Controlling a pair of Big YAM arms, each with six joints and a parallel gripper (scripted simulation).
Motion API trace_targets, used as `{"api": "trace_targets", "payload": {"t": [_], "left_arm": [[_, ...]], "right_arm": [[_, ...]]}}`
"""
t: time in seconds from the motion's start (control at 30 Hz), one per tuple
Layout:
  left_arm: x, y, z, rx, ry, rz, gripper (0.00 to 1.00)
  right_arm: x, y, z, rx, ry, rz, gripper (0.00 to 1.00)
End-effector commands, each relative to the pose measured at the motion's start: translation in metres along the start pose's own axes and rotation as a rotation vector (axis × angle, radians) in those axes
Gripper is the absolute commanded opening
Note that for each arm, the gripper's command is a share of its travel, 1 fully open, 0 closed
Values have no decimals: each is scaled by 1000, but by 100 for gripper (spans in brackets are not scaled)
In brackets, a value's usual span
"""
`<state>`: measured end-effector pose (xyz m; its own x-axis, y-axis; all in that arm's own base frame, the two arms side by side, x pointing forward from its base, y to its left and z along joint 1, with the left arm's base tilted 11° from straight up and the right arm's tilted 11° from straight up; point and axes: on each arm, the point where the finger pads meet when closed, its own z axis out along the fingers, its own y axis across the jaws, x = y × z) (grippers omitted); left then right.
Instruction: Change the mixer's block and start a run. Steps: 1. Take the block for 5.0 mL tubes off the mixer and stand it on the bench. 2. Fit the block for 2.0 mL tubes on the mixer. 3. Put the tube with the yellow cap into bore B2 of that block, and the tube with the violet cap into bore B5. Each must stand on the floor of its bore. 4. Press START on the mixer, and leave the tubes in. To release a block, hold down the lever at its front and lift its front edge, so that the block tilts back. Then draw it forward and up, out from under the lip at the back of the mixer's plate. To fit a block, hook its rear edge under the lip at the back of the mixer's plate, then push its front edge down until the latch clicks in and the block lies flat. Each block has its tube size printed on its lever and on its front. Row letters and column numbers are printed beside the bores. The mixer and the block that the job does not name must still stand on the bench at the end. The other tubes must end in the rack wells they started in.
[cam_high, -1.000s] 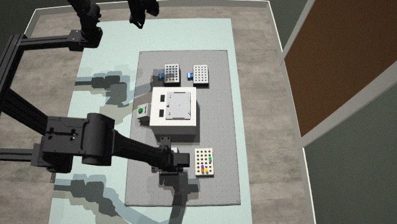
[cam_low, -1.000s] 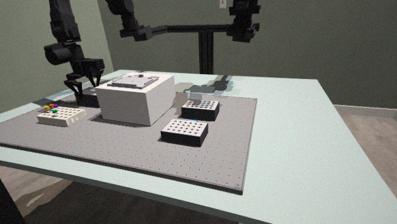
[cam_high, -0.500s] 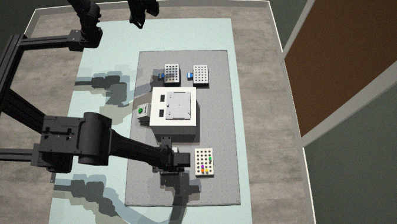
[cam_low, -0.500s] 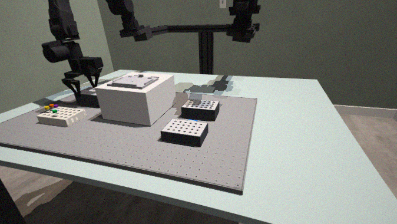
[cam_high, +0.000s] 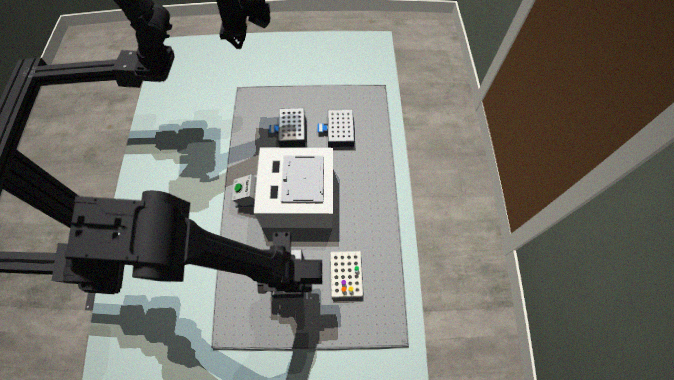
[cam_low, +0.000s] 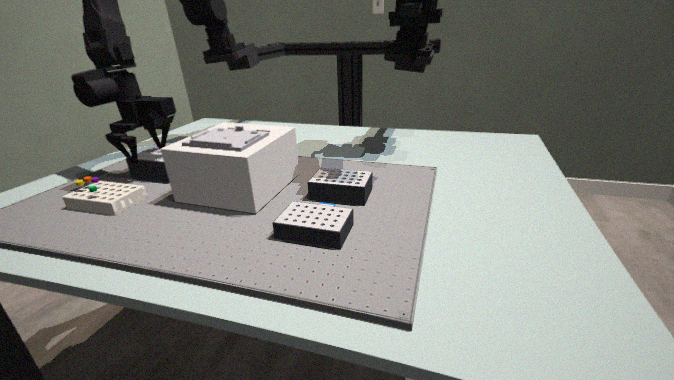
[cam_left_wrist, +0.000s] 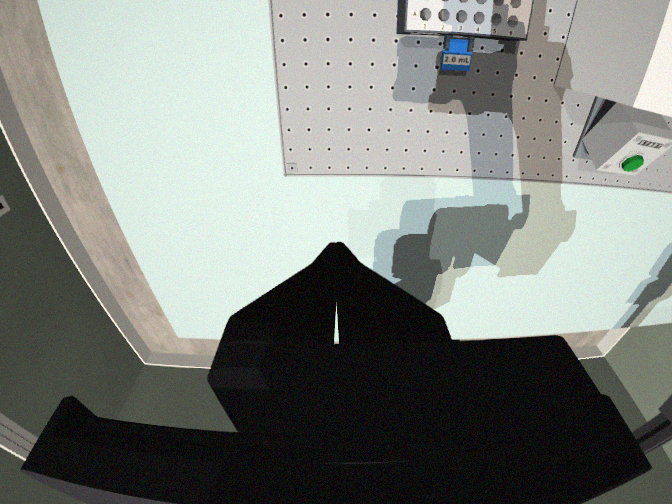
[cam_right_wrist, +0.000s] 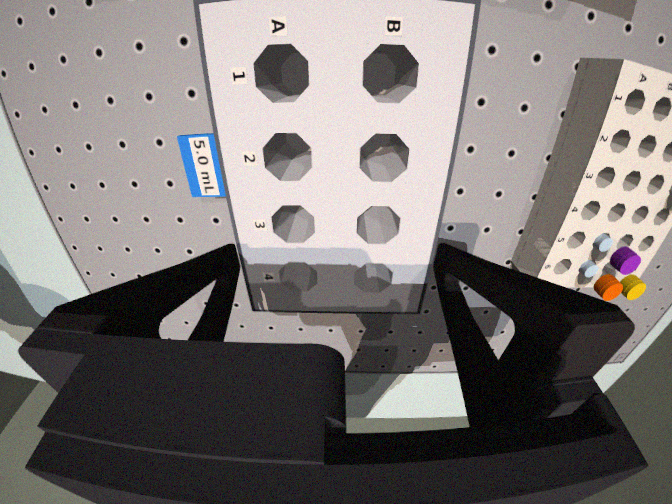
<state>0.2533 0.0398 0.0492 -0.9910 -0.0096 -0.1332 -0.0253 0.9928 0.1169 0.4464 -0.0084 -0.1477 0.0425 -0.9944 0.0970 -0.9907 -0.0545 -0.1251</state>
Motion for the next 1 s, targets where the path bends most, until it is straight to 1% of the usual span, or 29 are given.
{"api": "trace_targets", "payload": {"t": [0.0,0.07,0.33,0.4,0.6,0.77,0.97], "left_arm": [[-20,0,-14,-4,-43,24,0],[-20,0,-14,-4,-43,24,0],[-20,0,-13,-4,-44,24,0],[-20,0,-13,-4,-44,24,0],[-20,0,-13,-4,-44,23,0],[-20,0,-13,-4,-44,23,0],[-20,0,-13,-4,-44,23,0]], "right_arm": [[-5,-4,7,-11,-5,-21,100],[-6,-3,5,-13,-6,-23,100],[-7,2,-24,1,-7,-4,100],[-7,2,-24,1,-7,-4,100],[5,-2,-37,15,-3,20,100],[6,-15,-32,37,-2,4,100],[-2,-16,-27,39,-5,-14,100]]}}
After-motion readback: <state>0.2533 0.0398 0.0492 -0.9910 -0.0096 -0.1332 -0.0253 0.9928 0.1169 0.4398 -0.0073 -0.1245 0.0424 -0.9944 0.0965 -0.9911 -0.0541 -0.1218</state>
